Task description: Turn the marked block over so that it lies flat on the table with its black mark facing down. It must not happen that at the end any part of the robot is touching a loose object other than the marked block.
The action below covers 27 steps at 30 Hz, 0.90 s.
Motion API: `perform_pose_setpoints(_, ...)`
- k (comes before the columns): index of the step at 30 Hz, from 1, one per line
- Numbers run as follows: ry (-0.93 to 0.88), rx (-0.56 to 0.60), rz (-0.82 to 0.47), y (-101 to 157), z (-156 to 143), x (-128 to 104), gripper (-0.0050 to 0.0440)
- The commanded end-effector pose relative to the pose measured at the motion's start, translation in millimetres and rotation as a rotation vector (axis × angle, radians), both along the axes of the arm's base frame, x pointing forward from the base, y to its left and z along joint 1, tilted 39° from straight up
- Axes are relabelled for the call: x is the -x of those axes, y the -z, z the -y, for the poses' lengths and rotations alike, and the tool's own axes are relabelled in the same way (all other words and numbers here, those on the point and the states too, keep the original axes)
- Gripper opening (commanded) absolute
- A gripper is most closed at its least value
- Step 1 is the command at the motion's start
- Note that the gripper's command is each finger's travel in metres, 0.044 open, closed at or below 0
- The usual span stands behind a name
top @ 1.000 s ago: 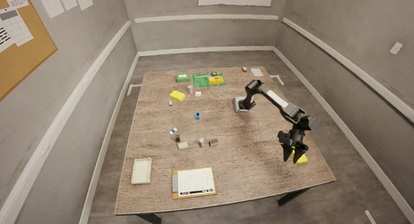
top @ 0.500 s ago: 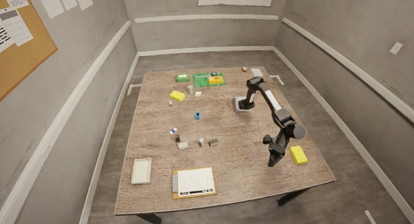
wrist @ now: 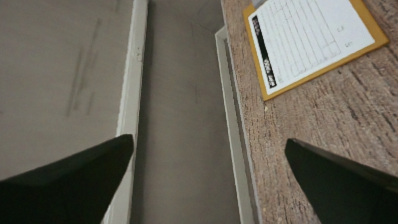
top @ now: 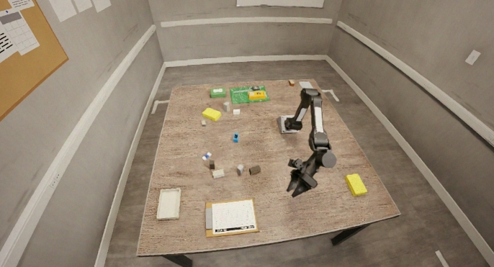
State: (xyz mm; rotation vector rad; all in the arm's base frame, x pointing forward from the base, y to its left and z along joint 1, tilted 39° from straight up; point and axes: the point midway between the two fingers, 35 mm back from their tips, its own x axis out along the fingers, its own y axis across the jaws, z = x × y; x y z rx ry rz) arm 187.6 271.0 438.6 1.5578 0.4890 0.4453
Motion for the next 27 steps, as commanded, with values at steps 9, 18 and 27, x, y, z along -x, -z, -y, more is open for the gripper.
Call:
perform_pose_setpoints(9,0.170,0.390,0.287,26,71,-69,0.0440)
perform_pose_setpoints(18,0.316,0.785,0.434,56,139,-108,0.0440)
perform_pose_setpoints(27,0.435,1.213,0.519,88,215,-126,0.0440)
